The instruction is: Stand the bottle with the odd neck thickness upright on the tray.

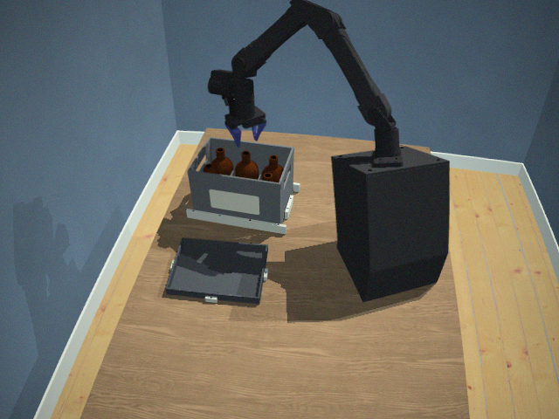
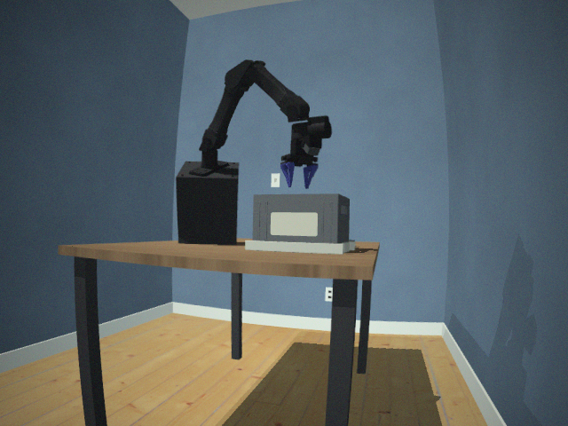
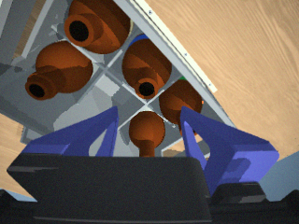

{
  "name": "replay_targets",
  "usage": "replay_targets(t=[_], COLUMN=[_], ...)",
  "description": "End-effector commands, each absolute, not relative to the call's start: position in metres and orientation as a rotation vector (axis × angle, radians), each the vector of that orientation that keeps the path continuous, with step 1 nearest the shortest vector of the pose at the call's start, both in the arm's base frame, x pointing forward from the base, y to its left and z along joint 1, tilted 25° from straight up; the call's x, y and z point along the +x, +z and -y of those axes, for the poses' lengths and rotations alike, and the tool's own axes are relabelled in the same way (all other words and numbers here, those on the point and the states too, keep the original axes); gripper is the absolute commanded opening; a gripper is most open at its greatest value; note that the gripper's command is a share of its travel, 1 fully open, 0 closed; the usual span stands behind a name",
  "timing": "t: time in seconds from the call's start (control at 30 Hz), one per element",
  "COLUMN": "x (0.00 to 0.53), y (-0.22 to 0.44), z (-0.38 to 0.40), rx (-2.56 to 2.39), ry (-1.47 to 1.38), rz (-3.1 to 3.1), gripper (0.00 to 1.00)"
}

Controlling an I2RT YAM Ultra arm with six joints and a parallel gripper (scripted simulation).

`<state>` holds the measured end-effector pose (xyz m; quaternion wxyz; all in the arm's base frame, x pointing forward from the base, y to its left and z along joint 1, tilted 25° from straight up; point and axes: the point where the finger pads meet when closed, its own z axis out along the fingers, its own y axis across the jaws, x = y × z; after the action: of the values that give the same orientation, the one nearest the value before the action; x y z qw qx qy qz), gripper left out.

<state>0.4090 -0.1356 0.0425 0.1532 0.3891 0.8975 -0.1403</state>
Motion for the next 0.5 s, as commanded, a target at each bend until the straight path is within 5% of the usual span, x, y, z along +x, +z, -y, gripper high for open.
replay_targets(t=[0.0,0.47], x=[0.411,0.421], y=[0.034,0.033], z=[0.138,0.142], rx=[1.106,1.095], ry=[-0.401,-0.389], rz=[-2.57,-2.544], gripper=[0.61,0.61])
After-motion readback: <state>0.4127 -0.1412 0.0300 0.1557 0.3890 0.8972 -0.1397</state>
